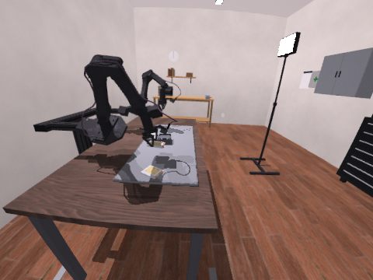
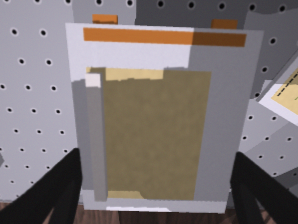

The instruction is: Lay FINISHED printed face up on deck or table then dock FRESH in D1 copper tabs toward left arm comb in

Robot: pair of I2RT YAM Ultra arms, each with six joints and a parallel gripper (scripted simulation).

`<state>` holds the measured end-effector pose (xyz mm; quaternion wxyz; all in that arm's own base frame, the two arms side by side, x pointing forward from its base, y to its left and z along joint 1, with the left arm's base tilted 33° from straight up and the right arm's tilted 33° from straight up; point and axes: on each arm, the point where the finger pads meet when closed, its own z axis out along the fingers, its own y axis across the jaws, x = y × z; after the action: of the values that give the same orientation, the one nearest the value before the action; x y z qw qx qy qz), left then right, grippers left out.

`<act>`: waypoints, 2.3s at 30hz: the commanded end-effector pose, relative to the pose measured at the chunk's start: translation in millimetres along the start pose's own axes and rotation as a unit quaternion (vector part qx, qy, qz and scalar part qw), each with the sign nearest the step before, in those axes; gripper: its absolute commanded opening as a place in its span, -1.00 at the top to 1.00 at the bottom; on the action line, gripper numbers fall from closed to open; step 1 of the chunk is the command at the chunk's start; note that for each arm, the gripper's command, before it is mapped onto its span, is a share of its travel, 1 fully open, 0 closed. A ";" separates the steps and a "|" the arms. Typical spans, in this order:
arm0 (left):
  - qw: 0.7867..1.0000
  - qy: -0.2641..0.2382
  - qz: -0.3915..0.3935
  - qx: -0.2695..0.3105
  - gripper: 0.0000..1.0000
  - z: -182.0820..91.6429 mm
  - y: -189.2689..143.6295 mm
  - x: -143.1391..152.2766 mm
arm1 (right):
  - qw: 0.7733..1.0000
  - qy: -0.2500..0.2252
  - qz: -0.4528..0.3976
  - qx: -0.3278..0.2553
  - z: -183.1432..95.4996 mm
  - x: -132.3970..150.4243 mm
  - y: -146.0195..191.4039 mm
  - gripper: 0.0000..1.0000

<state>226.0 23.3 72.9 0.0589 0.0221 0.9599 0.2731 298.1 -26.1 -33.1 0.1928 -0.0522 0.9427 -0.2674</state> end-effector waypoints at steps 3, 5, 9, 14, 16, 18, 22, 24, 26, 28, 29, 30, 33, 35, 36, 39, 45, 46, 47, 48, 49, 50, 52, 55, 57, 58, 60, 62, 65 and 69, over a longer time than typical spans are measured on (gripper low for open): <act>1.000 -0.013 -0.013 0.010 -1.00 -9.3 1.6 -6.0 | 0.997 0.080 -0.004 -0.007 -33.1 4.4 -7.6 1.00; 1.000 -0.013 -0.013 0.010 -1.00 -9.3 1.6 -6.0 | 0.996 0.094 -0.005 -0.006 -41.5 7.9 -11.7 1.00; 1.000 -0.013 -0.013 0.010 -1.00 -9.3 1.6 -6.0 | 0.994 0.108 -0.007 -0.005 -54.0 13.3 -18.0 1.00; 1.000 -0.013 -0.013 0.010 -1.00 -9.3 1.6 -6.0 | 0.993 0.121 -0.008 -0.003 -70.2 20.9 -26.8 1.00; 1.000 -0.013 -0.013 0.010 -1.00 -9.3 1.6 -6.0 | 0.991 0.135 -0.010 -0.001 -78.2 24.8 -31.4 1.00; 1.000 -0.013 -0.013 0.010 -1.00 -9.3 1.6 -6.0 | 0.989 0.148 -0.011 0.001 -86.2 28.8 -36.0 1.00; 1.000 -0.013 0.004 0.008 1.00 -10.4 -2.9 -7.9 | 0.989 0.148 -0.011 0.001 -102.0 36.9 -45.2 1.00; 0.999 -0.014 0.037 0.004 1.00 -11.9 -11.7 -12.5 | 0.989 0.148 -0.011 0.001 -109.8 40.9 -49.9 1.00; 0.998 -0.015 0.053 0.002 1.00 -12.7 -16.1 -14.7 | 0.989 0.148 -0.011 0.001 -110.4 41.2 -50.2 1.00; 0.997 -0.015 0.070 0.000 1.00 -13.5 -20.4 -17.0 | 0.989 0.148 -0.011 0.001 -110.4 41.2 -50.2 1.00; 0.996 -0.016 0.086 -0.002 1.00 -14.0 -24.8 -19.4 | 0.989 0.148 -0.011 0.001 -110.4 41.2 -50.2 1.00; 0.995 -0.017 0.103 -0.003 1.00 -14.5 -29.2 -21.8 | 0.989 0.148 -0.011 0.001 -110.4 41.2 -50.2 1.00; 0.988 -0.019 0.152 -0.009 1.00 -16.1 -42.2 -29.0 | 0.989 0.148 -0.011 0.001 -110.4 41.2 -50.2 1.00; 0.982 -0.021 0.185 -0.013 1.00 -16.5 -51.1 -33.6 | 0.989 0.148 -0.011 0.001 -110.4 41.2 -50.2 1.00; 0.979 -0.022 0.201 -0.014 1.00 -16.8 -55.5 -35.9 | 0.989 0.148 -0.011 0.001 -110.4 41.2 -50.2 1.00; 0.968 -0.025 0.249 -0.020 1.00 -17.1 -69.0 -42.4 | 0.989 0.148 -0.011 0.001 -110.4 41.2 -50.2 1.00; 0.949 -0.029 0.313 -0.027 1.00 -17.1 -87.5 -50.0 | 0.989 0.148 -0.011 0.001 -110.4 41.2 -50.2 1.00; 0.944 -0.030 0.328 -0.029 1.00 -17.0 -92.3 -51.5 | 0.989 0.148 -0.011 0.001 -110.4 41.2 -50.2 1.00; 0.938 -0.031 0.344 -0.032 1.00 -16.8 -97.1 -53.0 | 0.989 0.148 -0.011 0.001 -110.4 41.2 -50.2 1.00; 0.932 -0.032 0.359 -0.034 1.00 -16.7 -101.8 -54.5 | 0.989 0.148 -0.011 0.001 -110.4 41.2 -50.2 1.00; 0.926 -0.033 0.374 -0.036 1.00 -16.5 -106.6 -56.0 | 0.989 0.148 -0.011 0.001 -110.4 41.2 -50.2 1.00; 0.920 -0.034 0.390 -0.038 1.00 -16.4 -111.2 -57.4 | 0.989 0.148 -0.011 0.001 -110.4 41.2 -50.2 1.00; 0.906 -0.036 0.420 -0.042 1.00 -15.9 -120.9 -59.5 | 0.989 0.148 -0.011 0.001 -110.4 41.2 -50.2 1.00; 0.884 -0.038 0.464 -0.049 1.00 -15.2 -132.3 -61.7 | 0.989 0.148 -0.011 0.001 -110.4 41.2 -50.2 1.00; 0.868 -0.040 0.493 -0.053 1.00 -14.5 -142.1 -63.3 | 0.989 0.148 -0.011 0.001 -110.4 41.2 -50.2 1.00; 0.859 -0.040 0.507 -0.056 1.00 -14.3 -143.9 -63.6 | 0.989 0.148 -0.011 0.001 -110.4 41.2 -50.2 1.00; 0.851 -0.041 0.521 -0.058 1.00 -13.9 -148.9 -64.1 | 0.989 0.148 -0.011 0.001 -110.4 41.2 -50.2 1.00; 0.842 -0.042 0.535 -0.061 1.00 -13.4 -153.9 -64.5 | 0.989 0.148 -0.011 0.001 -110.4 41.2 -50.2 1.00; 0.814 -0.043 0.575 -0.069 1.00 -11.9 -168.8 -65.3 | 0.989 0.148 -0.011 0.001 -110.4 41.2 -50.2 1.00; 0.773 -0.045 0.627 -0.079 1.00 -9.6 -187.9 -65.6 | 0.989 0.148 -0.011 0.001 -110.4 41.2 -50.2 1.00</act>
<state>280.1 -127.9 -4.3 -0.0829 0.5770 0.7467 0.3203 204.1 -32.8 51.8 0.0172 -0.0264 0.9575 -0.2868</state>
